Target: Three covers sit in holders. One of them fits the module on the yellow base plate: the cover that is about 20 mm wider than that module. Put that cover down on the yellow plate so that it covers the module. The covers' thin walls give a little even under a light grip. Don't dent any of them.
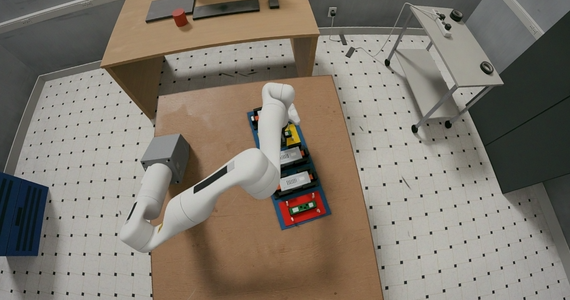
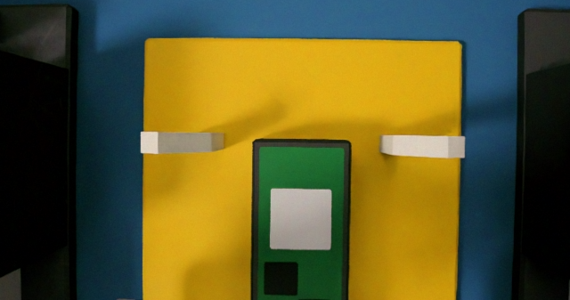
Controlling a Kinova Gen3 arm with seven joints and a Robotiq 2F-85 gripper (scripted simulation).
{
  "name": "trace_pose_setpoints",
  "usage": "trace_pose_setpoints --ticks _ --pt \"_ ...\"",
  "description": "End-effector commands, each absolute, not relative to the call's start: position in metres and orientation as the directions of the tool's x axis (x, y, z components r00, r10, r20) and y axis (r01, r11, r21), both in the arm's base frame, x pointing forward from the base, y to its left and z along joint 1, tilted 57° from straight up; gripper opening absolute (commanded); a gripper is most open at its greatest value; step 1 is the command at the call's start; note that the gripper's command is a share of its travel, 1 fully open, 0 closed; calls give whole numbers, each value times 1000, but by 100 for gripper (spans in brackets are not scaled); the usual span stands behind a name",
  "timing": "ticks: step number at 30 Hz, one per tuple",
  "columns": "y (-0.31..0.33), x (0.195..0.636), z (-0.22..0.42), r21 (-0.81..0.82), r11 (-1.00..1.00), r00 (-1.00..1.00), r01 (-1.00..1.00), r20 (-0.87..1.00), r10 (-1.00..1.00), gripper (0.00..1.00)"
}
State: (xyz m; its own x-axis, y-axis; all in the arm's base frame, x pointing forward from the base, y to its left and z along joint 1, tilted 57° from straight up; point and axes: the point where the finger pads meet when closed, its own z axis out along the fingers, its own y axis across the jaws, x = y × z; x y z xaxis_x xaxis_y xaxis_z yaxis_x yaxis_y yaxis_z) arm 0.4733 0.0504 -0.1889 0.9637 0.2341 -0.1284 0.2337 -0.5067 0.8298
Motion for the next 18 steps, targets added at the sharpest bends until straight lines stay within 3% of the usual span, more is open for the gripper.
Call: trace_pose_setpoints --ticks 1,8,18 --pt "52 474 -188 829 -508 963 234 -127 236 100" --pt "52 474 -188 829 -508 963 234 -127 236 100" --pt "101 466 -156 829 -508 963 234 -127 236 100"
